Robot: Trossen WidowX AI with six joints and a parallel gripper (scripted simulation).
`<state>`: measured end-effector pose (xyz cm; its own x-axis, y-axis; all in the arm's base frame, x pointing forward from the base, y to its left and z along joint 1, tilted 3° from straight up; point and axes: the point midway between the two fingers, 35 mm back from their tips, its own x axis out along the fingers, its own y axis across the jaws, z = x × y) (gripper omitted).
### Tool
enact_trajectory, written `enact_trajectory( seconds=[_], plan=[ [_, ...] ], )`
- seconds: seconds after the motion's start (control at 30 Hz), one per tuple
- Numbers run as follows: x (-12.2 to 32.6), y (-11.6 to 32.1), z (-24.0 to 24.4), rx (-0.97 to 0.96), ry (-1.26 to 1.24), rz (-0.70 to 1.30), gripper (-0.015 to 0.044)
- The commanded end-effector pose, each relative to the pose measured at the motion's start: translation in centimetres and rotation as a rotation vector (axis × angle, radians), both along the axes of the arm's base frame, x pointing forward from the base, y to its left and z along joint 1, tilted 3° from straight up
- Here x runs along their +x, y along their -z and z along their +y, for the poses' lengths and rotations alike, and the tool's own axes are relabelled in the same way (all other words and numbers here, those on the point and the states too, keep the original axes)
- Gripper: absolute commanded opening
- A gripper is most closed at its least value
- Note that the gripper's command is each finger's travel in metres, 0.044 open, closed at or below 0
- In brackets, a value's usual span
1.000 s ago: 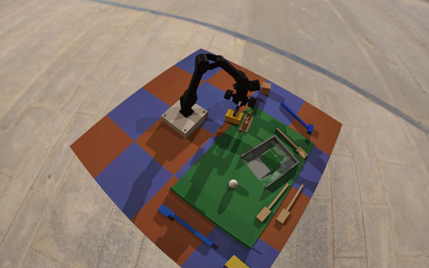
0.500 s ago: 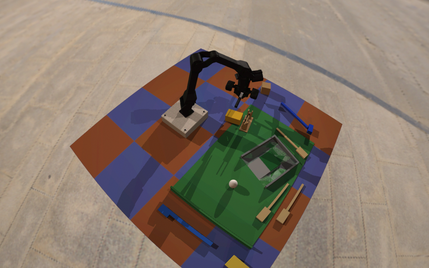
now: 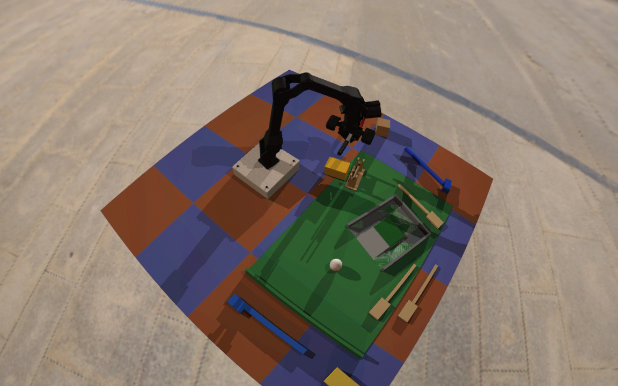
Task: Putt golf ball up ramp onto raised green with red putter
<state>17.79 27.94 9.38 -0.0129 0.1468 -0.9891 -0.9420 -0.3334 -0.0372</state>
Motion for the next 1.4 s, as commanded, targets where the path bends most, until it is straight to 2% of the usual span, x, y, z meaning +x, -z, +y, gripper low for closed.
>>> enact_trajectory(
  seconds=[0.0, 0.77, 1.37],
  plan=[
    [1.5, -0.2, -1.0, -0.007, 0.077, -0.007, 0.0],
    [10.9, -1.2, -10.8, -0.035, 0.707, -0.003, 0.0],
    [15.7, -2.3, -20.4, -0.028, 1.198, 0.012, 0.0]
  ],
)
